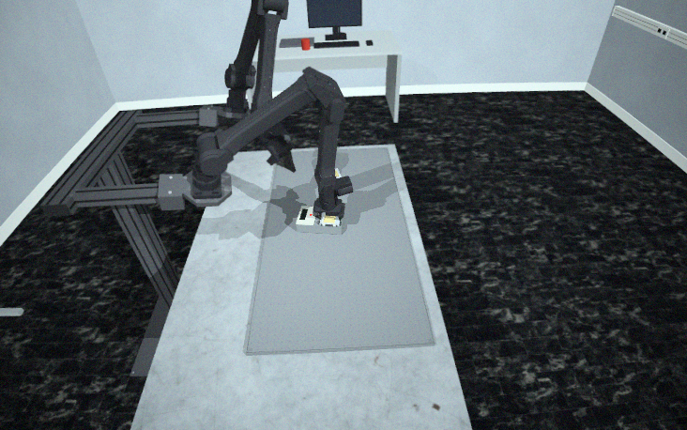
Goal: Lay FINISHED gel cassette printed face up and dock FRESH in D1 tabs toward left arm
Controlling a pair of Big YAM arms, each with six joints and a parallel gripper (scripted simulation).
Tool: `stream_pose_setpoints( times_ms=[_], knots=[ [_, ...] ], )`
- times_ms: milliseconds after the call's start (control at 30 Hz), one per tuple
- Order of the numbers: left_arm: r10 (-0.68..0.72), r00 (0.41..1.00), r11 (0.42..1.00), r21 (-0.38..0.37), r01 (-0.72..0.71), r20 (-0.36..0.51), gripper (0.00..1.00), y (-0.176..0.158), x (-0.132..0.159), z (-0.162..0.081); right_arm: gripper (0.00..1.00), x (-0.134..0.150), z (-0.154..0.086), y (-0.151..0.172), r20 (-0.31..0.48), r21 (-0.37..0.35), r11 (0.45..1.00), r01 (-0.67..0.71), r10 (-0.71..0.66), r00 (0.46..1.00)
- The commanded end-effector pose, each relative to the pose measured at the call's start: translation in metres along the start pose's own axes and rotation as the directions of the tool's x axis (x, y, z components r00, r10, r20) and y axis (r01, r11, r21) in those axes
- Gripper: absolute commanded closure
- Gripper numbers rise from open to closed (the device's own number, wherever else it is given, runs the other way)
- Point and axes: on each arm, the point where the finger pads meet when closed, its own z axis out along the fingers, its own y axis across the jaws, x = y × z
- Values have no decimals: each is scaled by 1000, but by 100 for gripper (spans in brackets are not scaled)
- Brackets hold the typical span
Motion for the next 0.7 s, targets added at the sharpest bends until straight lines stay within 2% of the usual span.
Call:
stream_pose_setpoints(
  times_ms=[0,667],
  knots=[
    [-222,963,973,-31,230,155,100,-15,13,-6,100,-4,-2,-3,11,5,1000,3,-3,1000],
    [-222,963,973,-32,230,155,100,-13,11,-7,100,-4,-2,-3,11,5,1000,3,-3,1000]
  ],
)
